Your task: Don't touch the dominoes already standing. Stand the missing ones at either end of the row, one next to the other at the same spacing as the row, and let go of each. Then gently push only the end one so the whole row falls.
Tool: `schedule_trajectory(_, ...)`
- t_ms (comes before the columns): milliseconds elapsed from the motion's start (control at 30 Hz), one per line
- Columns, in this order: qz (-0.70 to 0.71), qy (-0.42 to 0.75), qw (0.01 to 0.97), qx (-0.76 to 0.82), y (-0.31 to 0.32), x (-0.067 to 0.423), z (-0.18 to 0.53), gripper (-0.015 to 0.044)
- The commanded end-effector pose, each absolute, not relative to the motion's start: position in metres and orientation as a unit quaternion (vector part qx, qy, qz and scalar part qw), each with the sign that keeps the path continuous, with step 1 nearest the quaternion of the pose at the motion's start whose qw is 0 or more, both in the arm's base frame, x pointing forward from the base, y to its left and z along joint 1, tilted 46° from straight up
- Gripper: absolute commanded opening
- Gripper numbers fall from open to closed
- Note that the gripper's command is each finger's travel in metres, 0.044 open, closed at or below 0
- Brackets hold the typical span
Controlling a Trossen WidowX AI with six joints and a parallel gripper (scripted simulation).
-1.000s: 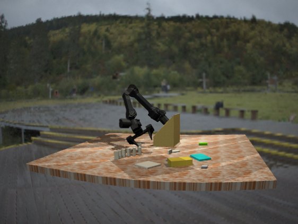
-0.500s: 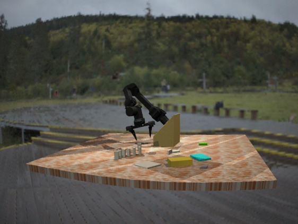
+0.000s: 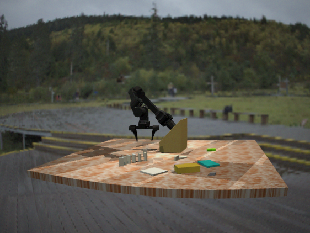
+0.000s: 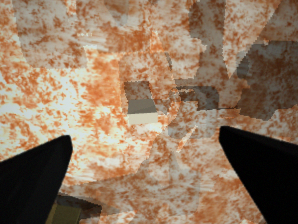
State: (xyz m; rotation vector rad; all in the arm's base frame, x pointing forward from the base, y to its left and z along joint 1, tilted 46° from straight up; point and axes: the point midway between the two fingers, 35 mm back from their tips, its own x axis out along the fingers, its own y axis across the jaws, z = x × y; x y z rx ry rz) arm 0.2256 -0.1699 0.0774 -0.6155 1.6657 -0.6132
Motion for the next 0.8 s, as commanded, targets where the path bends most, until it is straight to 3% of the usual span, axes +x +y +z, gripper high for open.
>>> schedule_trajectory(0, -0.263, 0.724, 0.580, -0.266, -0.190, 0.217, 0.055, 0.0440)
schedule_trajectory(767, -0.265, 0.724, 0.578, -0.268, -0.220, 0.207, 0.026, 0.0440)
